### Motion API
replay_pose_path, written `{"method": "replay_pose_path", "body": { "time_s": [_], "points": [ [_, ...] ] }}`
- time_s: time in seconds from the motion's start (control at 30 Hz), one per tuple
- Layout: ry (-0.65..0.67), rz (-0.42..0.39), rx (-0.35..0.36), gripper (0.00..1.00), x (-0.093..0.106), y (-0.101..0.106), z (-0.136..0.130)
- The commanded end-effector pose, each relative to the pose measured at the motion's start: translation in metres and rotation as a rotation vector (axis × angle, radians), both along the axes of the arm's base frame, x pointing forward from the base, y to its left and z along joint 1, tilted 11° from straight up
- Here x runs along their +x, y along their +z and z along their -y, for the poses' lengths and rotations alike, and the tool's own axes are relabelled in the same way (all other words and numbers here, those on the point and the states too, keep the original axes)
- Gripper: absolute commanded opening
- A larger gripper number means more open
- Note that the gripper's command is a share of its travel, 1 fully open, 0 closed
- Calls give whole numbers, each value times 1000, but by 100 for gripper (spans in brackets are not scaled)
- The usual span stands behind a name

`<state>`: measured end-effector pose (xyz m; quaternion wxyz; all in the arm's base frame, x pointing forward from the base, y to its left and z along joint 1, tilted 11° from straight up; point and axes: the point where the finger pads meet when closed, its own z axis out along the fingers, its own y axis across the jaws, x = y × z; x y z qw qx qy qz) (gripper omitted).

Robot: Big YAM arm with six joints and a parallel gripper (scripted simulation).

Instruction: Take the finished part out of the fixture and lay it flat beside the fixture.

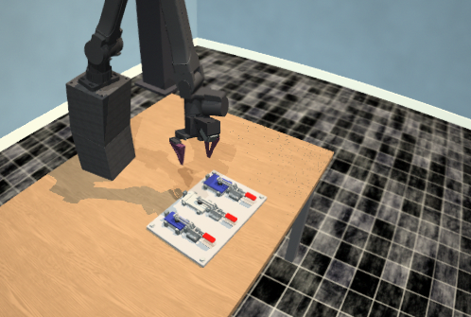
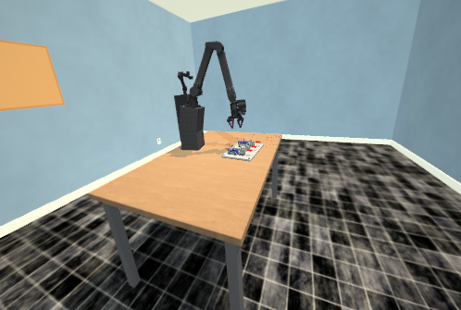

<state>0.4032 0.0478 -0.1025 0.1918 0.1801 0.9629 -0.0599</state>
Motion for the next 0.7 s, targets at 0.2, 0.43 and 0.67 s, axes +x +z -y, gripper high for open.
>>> {"method": "replay_pose_path", "body": {
  "time_s": [0.2,0.43,0.67],
  "points": [
    [20,-23,-10,100,-7,-8,1],
    [196,-135,59,100,12,7,13],
    [218,-140,55,100,2,2,6]
  ]
}}
